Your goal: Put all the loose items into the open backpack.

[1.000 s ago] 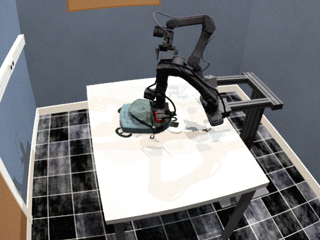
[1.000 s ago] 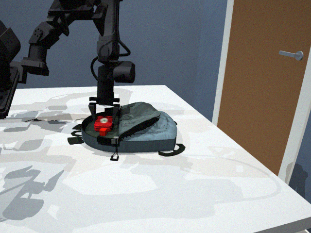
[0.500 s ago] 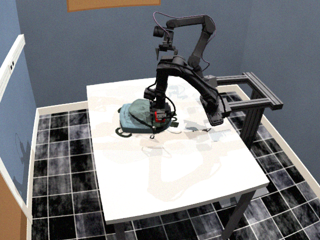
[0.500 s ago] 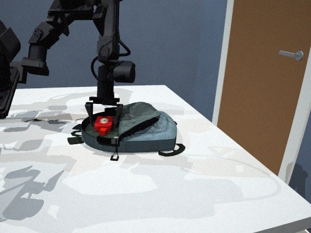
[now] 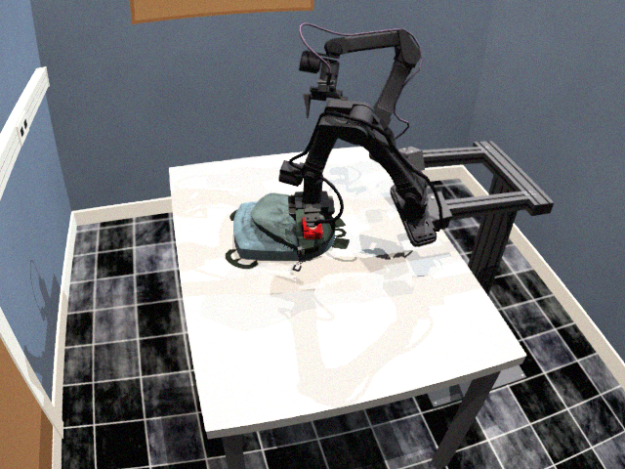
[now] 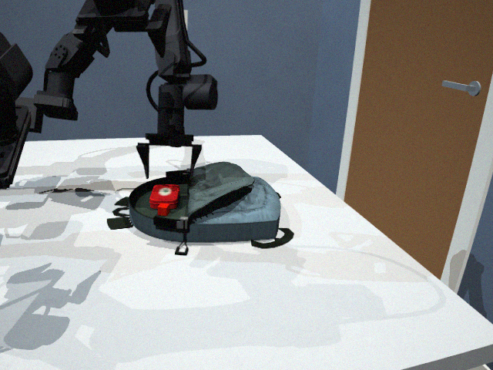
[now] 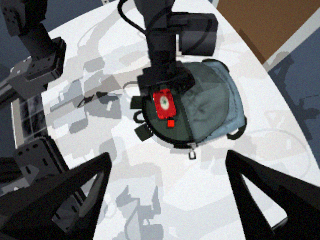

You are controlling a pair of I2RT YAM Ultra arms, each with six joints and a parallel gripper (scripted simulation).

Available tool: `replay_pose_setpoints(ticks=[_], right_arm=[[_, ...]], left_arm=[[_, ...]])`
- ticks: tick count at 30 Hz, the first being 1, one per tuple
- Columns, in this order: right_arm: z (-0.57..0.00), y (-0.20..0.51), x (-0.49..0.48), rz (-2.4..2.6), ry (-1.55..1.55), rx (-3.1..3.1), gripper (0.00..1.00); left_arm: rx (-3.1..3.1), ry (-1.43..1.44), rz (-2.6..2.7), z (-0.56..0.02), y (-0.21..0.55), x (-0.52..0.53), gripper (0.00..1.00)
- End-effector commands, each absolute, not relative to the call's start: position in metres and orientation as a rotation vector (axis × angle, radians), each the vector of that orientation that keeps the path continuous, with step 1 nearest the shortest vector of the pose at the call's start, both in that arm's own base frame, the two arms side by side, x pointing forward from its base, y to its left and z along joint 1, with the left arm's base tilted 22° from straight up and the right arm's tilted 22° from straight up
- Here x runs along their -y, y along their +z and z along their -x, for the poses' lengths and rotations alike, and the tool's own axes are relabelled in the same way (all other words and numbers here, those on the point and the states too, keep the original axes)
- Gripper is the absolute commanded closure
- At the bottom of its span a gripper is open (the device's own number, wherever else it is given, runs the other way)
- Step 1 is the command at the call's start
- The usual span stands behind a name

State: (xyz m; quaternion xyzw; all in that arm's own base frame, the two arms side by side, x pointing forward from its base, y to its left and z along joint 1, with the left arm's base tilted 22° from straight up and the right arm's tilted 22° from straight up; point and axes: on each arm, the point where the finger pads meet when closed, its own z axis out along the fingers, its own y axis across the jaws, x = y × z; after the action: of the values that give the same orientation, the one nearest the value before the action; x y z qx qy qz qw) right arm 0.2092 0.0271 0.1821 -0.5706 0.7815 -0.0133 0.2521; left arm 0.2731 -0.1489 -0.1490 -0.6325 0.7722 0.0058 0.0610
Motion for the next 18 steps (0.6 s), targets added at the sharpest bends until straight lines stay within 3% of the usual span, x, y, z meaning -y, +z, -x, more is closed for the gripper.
replay_pose_setpoints(ticks=[1, 18], right_arm=[[-0.2141, 0.2013, -0.03, 1.535, -0.071, -2.067, 0.0], [-0.2141, 0.2013, -0.03, 1.535, -0.071, -2.067, 0.0]], left_arm=[[-2.343, -0.002, 1.906, -0.2659, -0.1297, 0.1547, 0.0], [-2.339, -0.011, 1.906, -0.2695, -0.1325, 0.1546, 0.0]])
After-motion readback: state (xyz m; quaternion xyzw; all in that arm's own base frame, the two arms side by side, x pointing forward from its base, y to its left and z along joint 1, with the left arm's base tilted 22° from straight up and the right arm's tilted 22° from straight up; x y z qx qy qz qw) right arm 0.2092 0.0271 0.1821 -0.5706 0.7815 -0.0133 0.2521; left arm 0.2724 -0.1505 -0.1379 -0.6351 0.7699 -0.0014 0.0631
